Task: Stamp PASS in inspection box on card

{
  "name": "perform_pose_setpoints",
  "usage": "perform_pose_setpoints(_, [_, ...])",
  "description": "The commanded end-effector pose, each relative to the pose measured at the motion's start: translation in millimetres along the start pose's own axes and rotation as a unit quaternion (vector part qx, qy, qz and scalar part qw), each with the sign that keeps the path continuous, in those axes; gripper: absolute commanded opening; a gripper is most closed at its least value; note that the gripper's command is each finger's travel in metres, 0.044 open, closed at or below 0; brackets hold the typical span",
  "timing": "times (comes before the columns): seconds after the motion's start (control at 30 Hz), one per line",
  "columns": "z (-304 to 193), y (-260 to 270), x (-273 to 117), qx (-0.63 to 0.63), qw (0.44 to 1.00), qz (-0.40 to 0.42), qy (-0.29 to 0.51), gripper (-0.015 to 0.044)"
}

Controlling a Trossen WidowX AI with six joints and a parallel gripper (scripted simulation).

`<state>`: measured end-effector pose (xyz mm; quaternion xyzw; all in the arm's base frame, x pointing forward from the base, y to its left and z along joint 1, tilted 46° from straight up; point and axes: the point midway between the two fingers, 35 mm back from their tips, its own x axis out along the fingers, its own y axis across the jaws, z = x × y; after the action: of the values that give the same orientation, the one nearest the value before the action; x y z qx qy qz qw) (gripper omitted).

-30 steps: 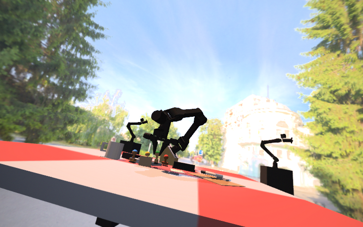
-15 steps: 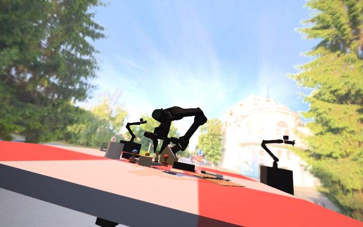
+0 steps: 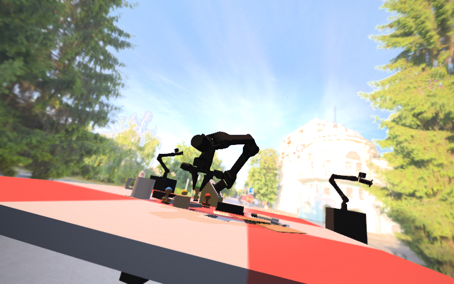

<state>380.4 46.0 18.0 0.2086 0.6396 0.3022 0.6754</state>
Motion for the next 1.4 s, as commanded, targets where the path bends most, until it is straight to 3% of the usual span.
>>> perform_pose_setpoints(0.0, [0.0, -0.4, -2.1, -0.003, 1.0, -0.003, 0.0, 0.0])
perform_pose_setpoints(1.37, [0.3, -0.4, -22.4, -0.003, 1.0, -0.017, -0.003, 0.0])
